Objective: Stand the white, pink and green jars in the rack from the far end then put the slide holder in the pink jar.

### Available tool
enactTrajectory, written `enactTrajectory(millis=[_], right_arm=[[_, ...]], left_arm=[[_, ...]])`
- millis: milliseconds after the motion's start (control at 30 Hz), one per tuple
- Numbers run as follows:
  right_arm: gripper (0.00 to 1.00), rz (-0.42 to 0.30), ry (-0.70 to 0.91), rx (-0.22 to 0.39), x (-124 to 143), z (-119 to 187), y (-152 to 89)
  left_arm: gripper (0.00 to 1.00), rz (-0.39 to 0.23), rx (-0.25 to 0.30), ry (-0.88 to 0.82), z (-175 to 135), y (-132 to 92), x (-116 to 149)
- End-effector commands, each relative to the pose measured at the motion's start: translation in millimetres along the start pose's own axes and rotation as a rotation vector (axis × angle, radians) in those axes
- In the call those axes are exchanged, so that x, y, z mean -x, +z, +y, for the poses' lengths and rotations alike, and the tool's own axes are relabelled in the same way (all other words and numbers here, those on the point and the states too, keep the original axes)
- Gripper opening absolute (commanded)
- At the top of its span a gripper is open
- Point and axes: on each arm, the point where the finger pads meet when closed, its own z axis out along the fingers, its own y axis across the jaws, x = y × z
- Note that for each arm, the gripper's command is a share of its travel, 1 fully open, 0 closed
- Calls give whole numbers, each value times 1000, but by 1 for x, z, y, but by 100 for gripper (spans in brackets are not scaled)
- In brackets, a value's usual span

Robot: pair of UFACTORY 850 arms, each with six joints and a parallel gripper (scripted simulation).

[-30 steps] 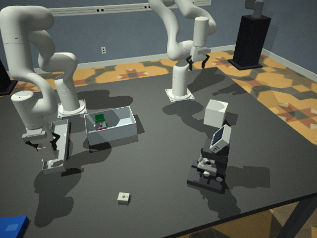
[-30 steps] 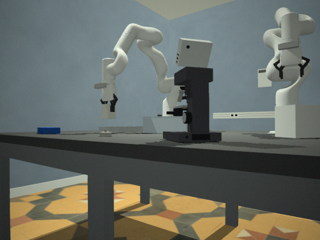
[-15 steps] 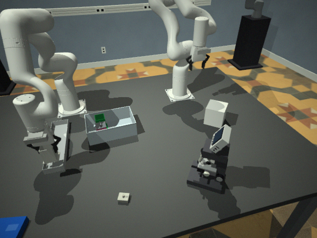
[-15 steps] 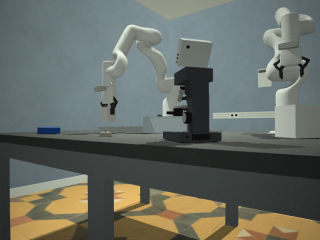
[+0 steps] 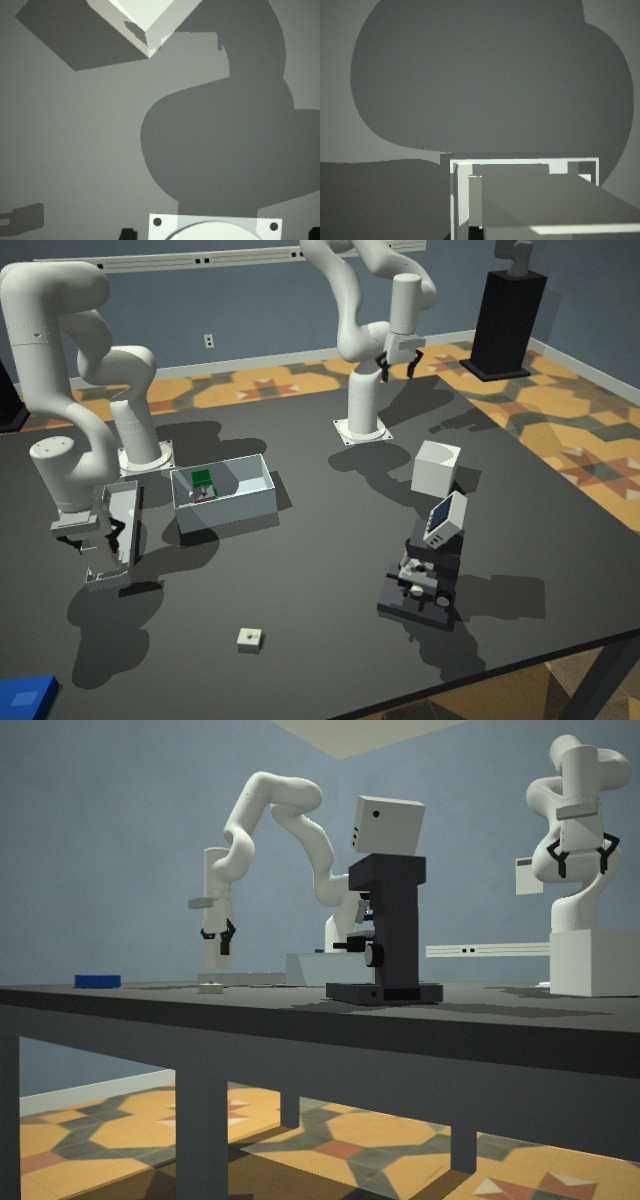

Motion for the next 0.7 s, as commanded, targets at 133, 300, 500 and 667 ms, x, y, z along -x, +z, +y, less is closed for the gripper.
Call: enactTrajectory(millis=[133,300,500,667], right_arm=[[0,2,0,0,-1,0,9],[0,2,0,0,-1,0,13],[0,2,0,0,-1,0,21],[0,2,0,0,-1,0,28]], left_arm=[[100,1,0,0,0,-1,-1],[100,1,0,0,0,-1,-1],[100,1,0,0,0,-1,-1],[100,1,0,0,0,-1,-1]])
